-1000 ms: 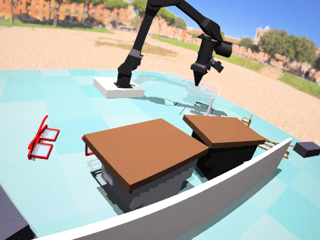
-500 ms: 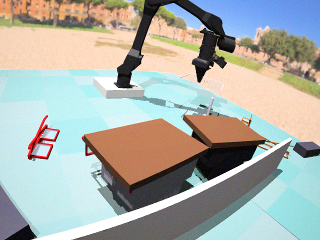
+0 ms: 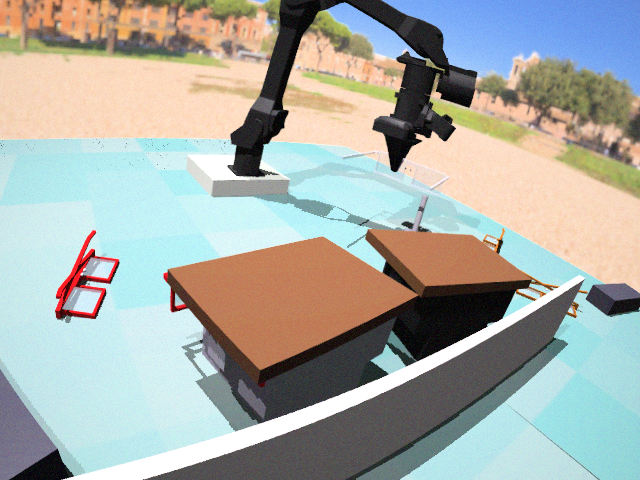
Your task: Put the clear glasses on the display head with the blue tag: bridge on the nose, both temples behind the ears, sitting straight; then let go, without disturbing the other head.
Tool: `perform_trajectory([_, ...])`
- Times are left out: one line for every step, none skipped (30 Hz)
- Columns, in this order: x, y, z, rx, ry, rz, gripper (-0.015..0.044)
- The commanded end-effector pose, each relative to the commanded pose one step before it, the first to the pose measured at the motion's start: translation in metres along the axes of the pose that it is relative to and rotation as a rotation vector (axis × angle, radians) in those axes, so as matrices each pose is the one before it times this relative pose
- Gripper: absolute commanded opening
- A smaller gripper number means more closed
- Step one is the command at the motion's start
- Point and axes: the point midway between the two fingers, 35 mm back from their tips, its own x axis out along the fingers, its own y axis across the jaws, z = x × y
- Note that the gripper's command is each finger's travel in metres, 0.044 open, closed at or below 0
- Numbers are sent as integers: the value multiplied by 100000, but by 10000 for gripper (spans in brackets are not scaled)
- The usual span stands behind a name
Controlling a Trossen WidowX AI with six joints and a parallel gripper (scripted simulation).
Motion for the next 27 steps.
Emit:
perform_trajectory([-72, -2318, 65, 3217, -59, 3, 0])
perform_trajectory([0, -509, 24, 818, -1, -48, 0])
perform_trajectory([0, -508, 19, 818, -1, -48, 0])
perform_trajectory([1, -507, 15, 818, 0, -48, 0])
perform_trajectory([1, -506, 10, 818, 0, -48, 0])
perform_trajectory([1, -506, 5, 819, 0, -48, 0])
perform_trajectory([1, -505, 0, 819, 0, -48, 0])
perform_trajectory([1, -504, -4, 819, 0, -47, 0])
perform_trajectory([1, -502, -9, 819, 1, -47, 0])
perform_trajectory([1, -501, -14, 819, 1, -47, 0])
perform_trajectory([1, -500, -18, 819, 1, -47, 0])
perform_trajectory([1, -499, -23, 819, 1, -47, 0])
perform_trajectory([1, -498, -27, 819, 1, -46, 0])
perform_trajectory([1, -497, -32, 819, 2, -46, 0])
perform_trajectory([1, -495, -37, 819, 2, -46, 0])
perform_trajectory([1, -494, -41, 819, 2, -46, 0])
perform_trajectory([1, -492, -46, 819, 2, -46, 0])
perform_trajectory([1, -491, -50, 819, 2, -45, 0])
perform_trajectory([1, -490, -55, 819, 3, -45, 0])
perform_trajectory([1, -488, -59, 819, 3, -45, 0])
perform_trajectory([2, -486, -63, 819, 3, -45, 0])
perform_trajectory([2, -485, -68, 819, 3, -45, 0])
perform_trajectory([2, -483, -72, 819, 3, -45, 0])
perform_trajectory([2, -482, -77, 819, 3, -44, 0])
perform_trajectory([2, -480, -81, 819, 4, -44, 0])
perform_trajectory([2, -478, -85, 819, 4, -44, 0])
perform_trajectory([2, -476, -89, 819, 4, -44, 0])
